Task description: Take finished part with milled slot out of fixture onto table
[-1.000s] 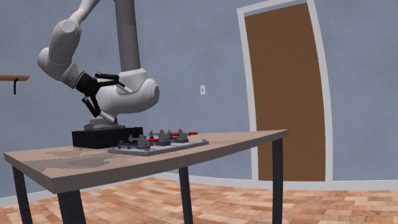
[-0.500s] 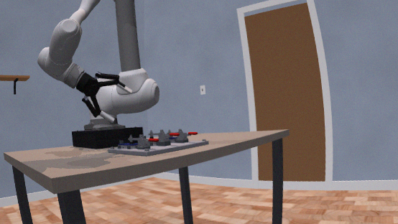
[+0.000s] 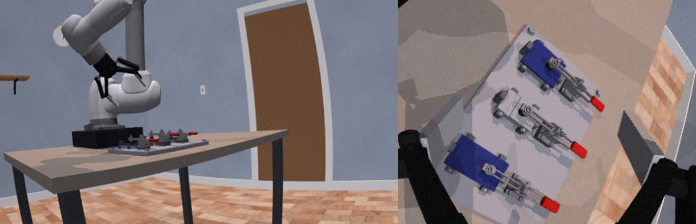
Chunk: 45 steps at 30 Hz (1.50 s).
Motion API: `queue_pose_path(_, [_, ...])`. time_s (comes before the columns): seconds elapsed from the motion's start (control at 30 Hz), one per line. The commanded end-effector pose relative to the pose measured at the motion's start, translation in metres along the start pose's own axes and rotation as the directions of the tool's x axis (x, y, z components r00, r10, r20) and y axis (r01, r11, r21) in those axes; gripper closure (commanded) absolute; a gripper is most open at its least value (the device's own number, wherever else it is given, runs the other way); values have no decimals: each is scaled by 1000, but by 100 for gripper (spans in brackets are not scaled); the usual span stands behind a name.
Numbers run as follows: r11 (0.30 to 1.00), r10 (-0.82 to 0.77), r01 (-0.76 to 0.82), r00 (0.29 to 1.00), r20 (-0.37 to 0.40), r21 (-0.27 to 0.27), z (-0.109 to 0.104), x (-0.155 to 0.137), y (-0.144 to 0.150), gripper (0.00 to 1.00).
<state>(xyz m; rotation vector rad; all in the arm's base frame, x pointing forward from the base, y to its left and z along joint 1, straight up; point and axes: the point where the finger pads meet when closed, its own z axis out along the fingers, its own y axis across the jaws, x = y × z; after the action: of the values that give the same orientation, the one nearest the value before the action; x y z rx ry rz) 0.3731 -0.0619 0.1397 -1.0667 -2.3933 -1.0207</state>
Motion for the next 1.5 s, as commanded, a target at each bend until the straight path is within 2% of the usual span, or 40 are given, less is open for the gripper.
queue_pose_path(0.0, [986,20,-15,999,-29,163,-3,17,21,0])
queue_pose_path(0.33, [984,21,-16,999,-28,175,-3,19,23,0])
queue_pose_path(0.4, [952,30,-25,1000,-10,305,-8,35,43,0])
queue_pose_path(0.47, [952,30,-25,1000,-10,305,-8,35,43,0])
queue_pose_path(0.5, [932,32,-32,999,7,362,-12,43,53,0])
queue_pose_path(0.57, [911,31,-40,999,28,411,-15,50,63,0])
queue_pose_path(0.9, [911,31,-40,999,28,411,-15,50,63,0])
queue_pose_path(0.97, [872,26,-57,997,71,485,-21,63,80,0])
queue_pose_path(1.03, [872,26,-57,997,71,485,-21,63,80,0])
queue_pose_path(1.13, [836,14,-77,993,118,543,-27,76,96,0])
queue_pose_path(1.47, [825,10,-83,991,134,558,-29,80,101,0])
